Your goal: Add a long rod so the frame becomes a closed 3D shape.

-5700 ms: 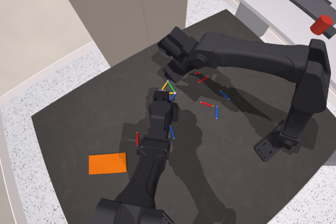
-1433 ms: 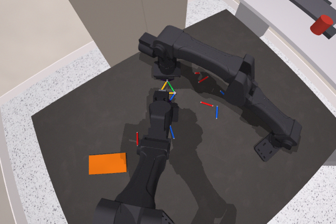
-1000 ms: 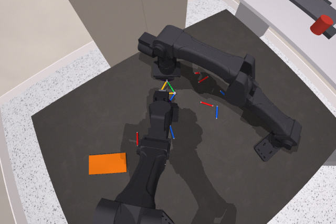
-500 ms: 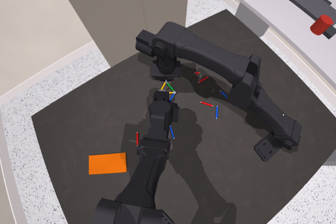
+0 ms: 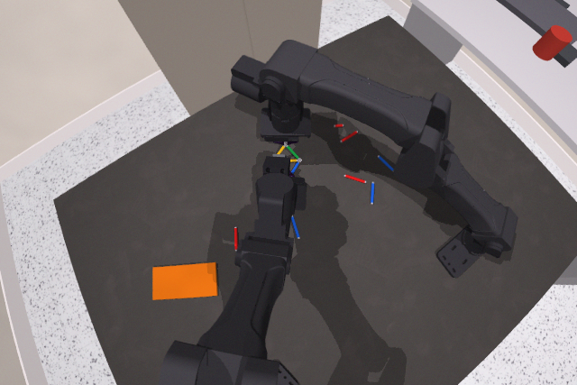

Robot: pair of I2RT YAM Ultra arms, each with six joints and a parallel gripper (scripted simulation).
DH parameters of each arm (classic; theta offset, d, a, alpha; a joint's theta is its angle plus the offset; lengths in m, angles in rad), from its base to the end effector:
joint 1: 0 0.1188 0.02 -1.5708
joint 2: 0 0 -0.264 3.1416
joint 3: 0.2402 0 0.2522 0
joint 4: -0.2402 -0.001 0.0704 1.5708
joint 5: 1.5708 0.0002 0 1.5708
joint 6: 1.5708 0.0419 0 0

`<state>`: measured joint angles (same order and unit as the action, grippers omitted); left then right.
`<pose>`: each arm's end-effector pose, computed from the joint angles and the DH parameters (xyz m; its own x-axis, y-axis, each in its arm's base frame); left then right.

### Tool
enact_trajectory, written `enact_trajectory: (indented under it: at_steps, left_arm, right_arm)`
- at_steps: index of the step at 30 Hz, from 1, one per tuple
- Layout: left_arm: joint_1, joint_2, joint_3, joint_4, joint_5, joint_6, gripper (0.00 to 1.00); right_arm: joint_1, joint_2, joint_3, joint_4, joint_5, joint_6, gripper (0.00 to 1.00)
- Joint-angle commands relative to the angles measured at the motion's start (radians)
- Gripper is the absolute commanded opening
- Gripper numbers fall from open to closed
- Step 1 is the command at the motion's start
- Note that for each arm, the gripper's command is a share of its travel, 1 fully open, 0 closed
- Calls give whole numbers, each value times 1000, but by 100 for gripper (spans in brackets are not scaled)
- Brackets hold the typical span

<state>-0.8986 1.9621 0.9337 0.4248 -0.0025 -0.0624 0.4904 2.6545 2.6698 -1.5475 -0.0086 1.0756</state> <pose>0.2443 -0.3051 0.1201 -0.4015 0.4043 -0.8218 0.7576 0.6508 -0.0499 0.4417 0.2374 0.1939 -0.8335 0.5524 -0.0108 0.5517 0.8332 0.0380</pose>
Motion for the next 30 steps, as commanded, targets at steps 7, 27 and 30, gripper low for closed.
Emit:
enact_trajectory:
  at_steps: [7,27,30]
  left_arm:
    - [0,-7,5,12,0,0,0]
    - [0,-7,5,12,0,0,0]
    - [0,-7,5,12,0,0,0]
  right_arm:
    - [24,-81,-89,20,-1,24,0]
    - [65,-160,-248,87,-18,59,0]
    - [69,-170,-267,101,-11,65,0]
